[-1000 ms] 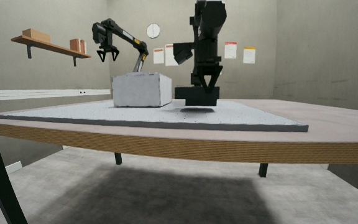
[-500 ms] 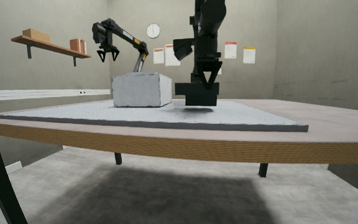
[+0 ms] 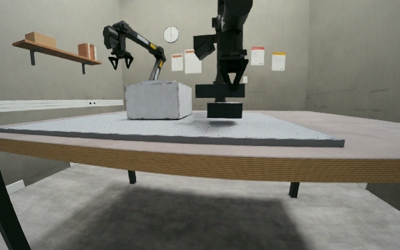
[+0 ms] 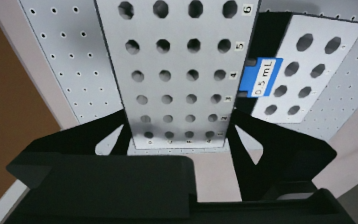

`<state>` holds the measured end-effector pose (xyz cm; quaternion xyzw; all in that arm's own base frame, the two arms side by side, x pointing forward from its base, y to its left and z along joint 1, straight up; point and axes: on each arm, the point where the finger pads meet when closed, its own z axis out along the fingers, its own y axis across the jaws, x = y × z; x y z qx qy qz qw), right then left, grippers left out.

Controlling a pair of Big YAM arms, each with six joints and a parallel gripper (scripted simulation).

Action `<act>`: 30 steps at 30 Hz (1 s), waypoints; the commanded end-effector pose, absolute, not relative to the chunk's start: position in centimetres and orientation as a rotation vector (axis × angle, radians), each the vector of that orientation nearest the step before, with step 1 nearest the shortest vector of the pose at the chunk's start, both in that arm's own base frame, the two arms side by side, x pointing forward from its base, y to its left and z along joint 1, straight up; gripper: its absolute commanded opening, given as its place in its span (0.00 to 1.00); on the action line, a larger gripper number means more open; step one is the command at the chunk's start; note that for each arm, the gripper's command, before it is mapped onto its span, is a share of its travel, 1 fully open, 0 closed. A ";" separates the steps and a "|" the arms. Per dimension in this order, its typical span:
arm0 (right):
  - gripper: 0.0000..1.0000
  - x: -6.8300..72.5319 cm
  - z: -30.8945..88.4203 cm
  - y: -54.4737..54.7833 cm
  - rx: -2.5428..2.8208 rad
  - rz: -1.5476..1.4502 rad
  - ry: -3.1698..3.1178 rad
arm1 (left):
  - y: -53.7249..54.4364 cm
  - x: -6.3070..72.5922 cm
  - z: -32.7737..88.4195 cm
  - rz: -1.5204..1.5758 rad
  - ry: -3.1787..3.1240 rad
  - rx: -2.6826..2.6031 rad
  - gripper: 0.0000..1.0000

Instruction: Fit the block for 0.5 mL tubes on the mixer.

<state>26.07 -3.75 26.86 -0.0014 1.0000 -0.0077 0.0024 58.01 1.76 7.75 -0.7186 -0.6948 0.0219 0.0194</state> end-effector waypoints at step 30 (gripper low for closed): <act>1.00 27.7 29.7 -4.0 0.019 -0.034 3.078 | 1.7 62.9 13.2 -0.107 -2.222 -2.313 0.00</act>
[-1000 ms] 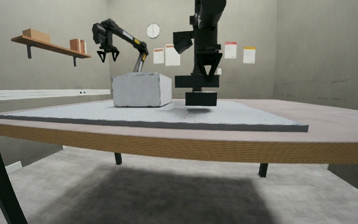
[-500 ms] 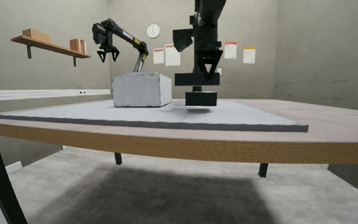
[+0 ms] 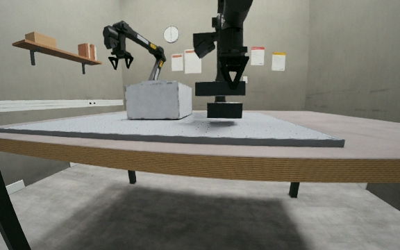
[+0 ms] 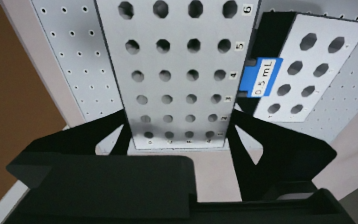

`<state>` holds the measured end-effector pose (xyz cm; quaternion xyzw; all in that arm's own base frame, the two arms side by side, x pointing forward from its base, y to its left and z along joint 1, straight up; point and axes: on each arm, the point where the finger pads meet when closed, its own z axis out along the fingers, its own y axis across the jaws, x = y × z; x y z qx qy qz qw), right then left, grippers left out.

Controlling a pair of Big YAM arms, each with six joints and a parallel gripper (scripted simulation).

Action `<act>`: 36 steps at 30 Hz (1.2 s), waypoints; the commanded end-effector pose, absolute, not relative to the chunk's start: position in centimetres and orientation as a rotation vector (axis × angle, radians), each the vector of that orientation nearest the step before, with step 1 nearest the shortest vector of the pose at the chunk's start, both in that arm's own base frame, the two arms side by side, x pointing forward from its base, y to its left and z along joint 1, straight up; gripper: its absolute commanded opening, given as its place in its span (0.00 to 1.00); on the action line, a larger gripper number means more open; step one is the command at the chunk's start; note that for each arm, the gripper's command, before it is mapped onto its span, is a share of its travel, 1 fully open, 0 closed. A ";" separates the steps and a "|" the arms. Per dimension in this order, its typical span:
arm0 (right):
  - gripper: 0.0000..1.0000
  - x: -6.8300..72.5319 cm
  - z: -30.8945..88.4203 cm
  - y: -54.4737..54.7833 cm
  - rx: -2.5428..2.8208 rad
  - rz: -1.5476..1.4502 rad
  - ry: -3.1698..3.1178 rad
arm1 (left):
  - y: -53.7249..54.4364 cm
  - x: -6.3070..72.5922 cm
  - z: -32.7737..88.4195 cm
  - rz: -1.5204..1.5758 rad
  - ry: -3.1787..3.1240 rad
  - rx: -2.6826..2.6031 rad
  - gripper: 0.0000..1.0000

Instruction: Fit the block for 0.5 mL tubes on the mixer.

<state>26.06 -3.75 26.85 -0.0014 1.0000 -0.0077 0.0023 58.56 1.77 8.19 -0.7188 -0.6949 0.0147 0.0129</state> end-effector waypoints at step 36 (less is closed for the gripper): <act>1.00 25.8 26.4 -3.7 0.018 -0.019 3.162 | 1.8 62.9 13.5 -0.112 -2.228 -2.309 0.00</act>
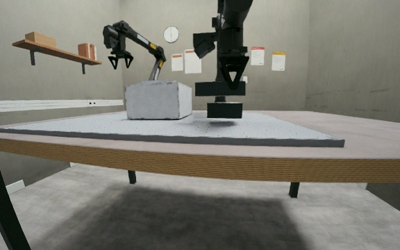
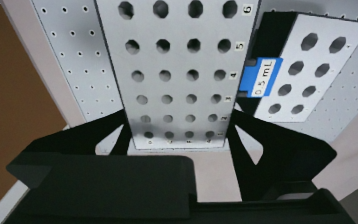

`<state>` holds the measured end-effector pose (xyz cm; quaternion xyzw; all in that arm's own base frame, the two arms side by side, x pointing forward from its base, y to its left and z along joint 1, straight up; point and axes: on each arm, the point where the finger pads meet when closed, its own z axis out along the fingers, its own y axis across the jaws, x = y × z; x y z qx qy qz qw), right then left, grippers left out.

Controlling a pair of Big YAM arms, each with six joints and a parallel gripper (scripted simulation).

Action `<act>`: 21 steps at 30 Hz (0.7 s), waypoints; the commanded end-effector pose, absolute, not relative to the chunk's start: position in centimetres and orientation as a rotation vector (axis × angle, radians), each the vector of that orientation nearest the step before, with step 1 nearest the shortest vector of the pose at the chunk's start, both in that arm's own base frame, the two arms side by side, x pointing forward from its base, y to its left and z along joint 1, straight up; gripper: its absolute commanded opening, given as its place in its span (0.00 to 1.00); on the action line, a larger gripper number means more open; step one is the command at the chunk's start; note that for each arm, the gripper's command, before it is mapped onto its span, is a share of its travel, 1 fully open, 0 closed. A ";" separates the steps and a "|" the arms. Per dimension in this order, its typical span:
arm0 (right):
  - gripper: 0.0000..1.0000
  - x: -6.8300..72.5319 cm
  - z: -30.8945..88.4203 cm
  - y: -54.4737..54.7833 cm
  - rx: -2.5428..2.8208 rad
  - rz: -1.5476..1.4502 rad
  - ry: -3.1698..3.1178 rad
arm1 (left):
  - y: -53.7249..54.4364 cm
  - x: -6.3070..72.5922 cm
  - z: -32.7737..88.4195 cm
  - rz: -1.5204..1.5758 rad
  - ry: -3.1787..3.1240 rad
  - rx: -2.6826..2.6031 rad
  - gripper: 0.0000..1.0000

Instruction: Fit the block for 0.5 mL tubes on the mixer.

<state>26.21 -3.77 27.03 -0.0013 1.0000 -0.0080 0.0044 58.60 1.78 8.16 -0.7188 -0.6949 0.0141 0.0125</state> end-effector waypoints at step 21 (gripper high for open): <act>1.00 26.9 28.5 -3.8 0.017 -0.029 3.110 | 1.9 62.9 13.6 -0.114 -2.231 -2.307 0.00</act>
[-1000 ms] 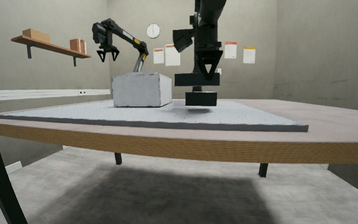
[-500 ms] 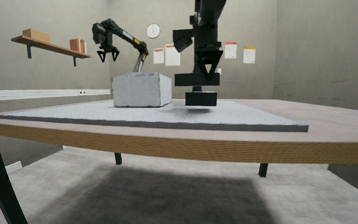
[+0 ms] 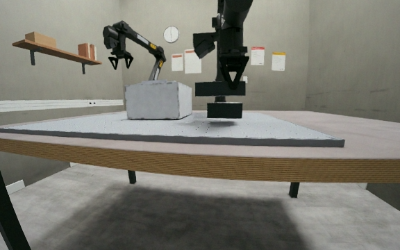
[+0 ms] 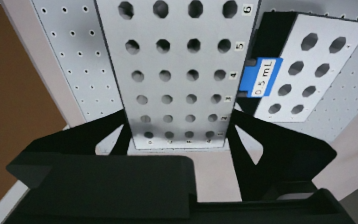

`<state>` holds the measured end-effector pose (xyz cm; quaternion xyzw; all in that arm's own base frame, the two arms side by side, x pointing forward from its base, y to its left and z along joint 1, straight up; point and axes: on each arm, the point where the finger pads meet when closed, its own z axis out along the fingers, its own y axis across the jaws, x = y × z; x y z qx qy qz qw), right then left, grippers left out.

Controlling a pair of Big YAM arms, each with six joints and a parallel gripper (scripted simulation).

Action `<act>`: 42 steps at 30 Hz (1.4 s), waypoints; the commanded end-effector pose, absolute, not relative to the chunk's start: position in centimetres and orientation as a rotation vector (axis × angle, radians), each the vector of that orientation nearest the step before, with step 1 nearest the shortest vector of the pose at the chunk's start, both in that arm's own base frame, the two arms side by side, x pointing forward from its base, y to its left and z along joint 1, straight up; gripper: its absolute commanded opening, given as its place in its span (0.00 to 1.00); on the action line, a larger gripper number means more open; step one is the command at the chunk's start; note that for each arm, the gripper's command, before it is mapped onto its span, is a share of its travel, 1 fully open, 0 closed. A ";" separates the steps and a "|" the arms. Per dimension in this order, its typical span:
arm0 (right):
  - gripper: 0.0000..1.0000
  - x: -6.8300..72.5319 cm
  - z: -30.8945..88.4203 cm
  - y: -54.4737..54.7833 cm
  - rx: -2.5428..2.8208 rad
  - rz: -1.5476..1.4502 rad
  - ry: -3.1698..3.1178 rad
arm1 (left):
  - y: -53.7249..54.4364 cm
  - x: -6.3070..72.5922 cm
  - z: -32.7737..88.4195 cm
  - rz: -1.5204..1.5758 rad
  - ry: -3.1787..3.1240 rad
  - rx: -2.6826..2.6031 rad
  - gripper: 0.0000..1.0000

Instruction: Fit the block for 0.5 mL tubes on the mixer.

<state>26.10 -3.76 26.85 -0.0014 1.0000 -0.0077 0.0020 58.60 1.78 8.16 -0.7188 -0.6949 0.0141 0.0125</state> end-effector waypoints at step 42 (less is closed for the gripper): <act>1.00 27.5 30.2 -3.9 0.016 -0.038 3.066 | 2.0 62.8 13.9 -0.118 -2.237 -2.303 0.00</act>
